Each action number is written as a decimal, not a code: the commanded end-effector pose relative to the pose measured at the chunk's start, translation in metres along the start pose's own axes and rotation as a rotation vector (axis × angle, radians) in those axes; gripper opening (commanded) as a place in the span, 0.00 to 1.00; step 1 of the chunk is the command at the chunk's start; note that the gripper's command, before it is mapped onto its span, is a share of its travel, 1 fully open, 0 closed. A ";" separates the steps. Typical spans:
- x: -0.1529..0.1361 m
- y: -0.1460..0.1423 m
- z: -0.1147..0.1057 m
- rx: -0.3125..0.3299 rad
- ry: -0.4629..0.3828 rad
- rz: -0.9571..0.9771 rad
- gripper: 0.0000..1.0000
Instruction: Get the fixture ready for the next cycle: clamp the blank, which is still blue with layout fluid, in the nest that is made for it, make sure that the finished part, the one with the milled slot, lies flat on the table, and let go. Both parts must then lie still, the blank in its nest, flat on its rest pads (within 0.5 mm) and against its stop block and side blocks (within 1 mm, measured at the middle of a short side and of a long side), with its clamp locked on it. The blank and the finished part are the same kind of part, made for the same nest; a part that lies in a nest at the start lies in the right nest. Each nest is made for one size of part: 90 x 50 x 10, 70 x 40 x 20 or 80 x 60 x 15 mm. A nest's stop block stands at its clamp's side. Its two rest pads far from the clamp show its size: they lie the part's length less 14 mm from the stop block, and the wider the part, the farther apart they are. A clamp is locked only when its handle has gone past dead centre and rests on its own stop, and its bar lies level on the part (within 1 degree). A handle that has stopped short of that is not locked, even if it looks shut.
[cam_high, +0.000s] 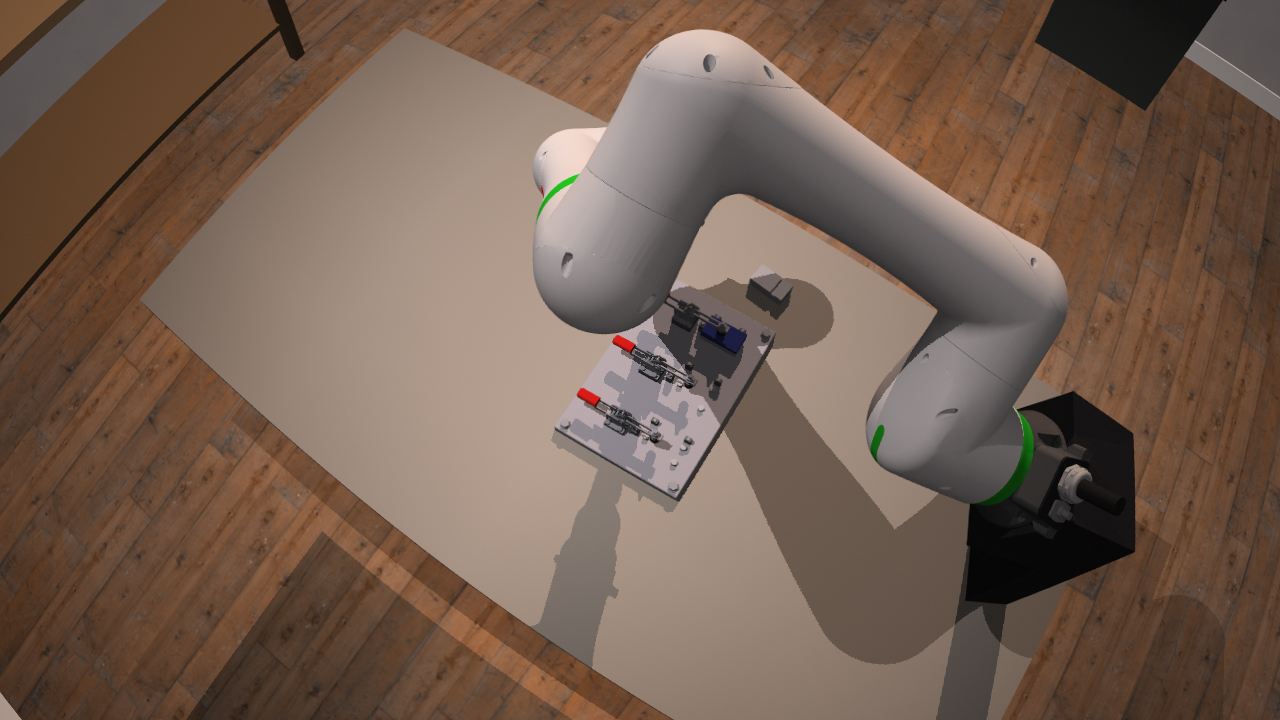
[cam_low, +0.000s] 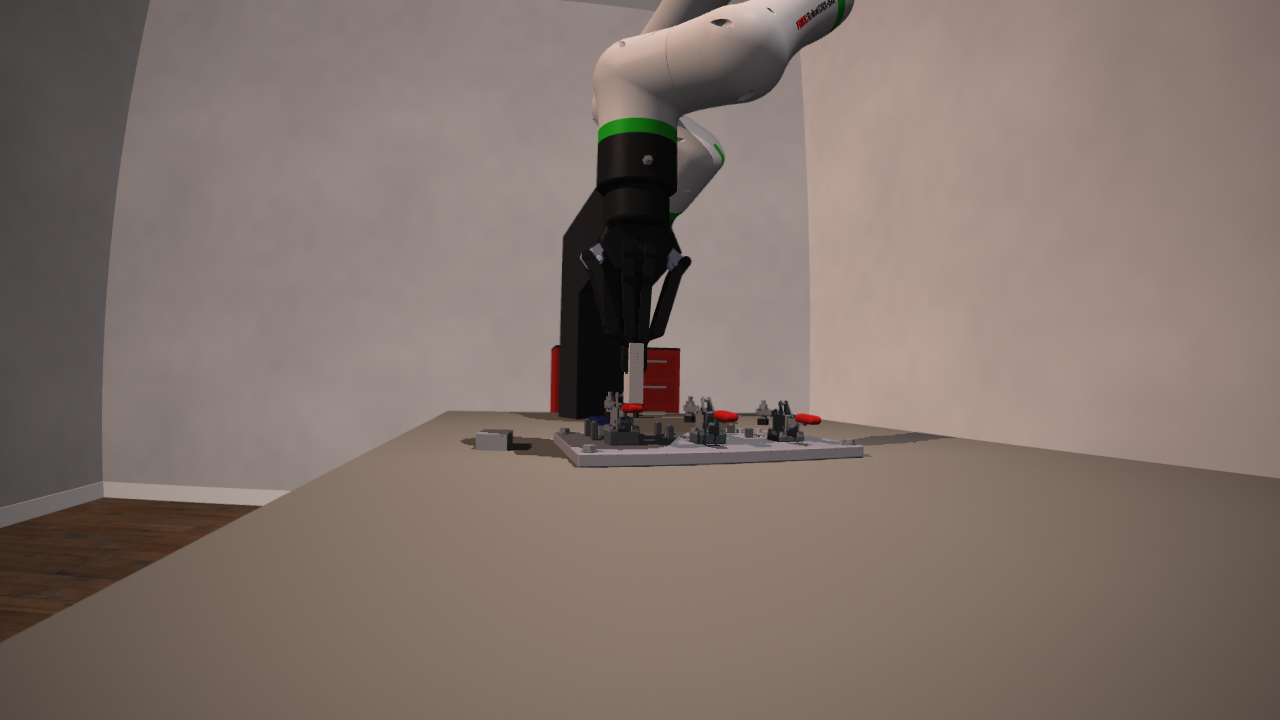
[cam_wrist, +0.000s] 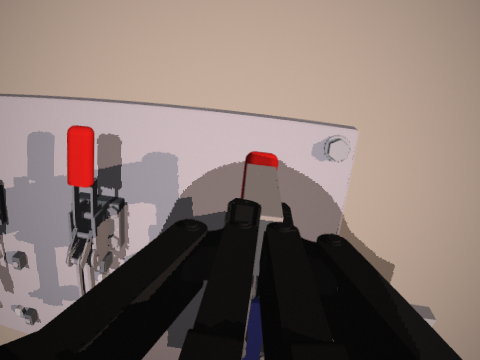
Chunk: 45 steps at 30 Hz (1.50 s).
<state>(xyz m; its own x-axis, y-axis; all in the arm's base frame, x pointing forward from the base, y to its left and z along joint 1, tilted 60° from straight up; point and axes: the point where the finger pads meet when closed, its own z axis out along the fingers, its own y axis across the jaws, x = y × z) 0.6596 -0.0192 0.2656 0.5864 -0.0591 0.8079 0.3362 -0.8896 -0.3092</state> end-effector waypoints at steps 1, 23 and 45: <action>0.000 0.000 0.000 0.000 0.000 0.000 0.00; 0.000 0.000 0.002 0.000 0.000 0.000 0.00; 0.000 0.000 0.003 0.000 0.000 0.000 0.00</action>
<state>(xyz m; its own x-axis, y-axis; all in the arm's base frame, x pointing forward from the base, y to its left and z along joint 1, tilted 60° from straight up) 0.6623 -0.0174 0.2635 0.5867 -0.0591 0.8076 0.3362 -0.8895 -0.3093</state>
